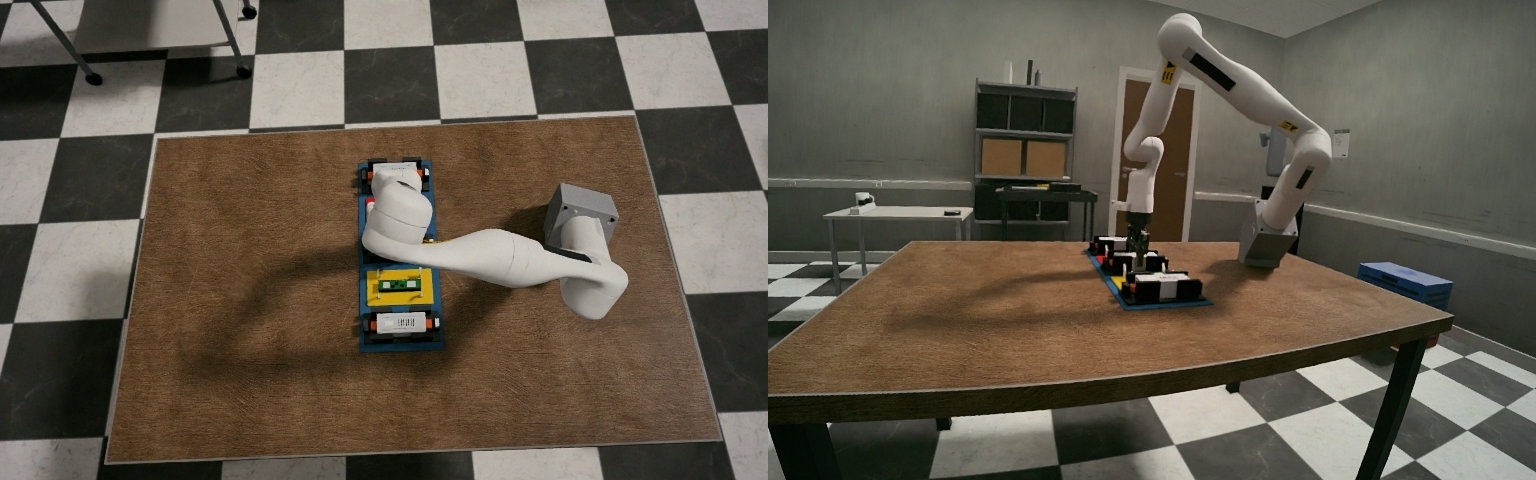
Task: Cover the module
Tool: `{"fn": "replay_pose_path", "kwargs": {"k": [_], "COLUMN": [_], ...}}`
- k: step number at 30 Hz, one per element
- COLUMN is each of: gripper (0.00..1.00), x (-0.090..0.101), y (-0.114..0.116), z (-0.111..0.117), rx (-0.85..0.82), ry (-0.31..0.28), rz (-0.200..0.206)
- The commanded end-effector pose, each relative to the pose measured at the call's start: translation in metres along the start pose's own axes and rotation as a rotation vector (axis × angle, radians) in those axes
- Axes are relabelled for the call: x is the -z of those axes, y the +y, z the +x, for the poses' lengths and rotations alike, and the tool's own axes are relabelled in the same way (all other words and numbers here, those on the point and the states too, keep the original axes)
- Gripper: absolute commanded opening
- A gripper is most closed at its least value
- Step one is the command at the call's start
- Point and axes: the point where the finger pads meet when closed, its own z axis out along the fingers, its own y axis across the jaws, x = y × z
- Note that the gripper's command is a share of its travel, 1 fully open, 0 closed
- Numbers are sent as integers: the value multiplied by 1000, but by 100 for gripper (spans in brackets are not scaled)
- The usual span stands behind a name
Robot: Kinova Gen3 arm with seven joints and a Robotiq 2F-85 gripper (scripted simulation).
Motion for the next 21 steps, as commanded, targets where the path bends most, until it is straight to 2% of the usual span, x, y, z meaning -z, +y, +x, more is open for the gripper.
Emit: {"fn": "replay_pose_path", "kwargs": {"k": [1, 7, 8, 21], "gripper": [70, 70, 0, 0], "x": [1, 1, 1, 1], "y": [0, 0, 0, 0], "z": [0, 0, 0, 0], "rx": [0, 0, 0, 0], "ry": [1, 1, 1, 1], "rz": [-1, -1, -1, -1]}}
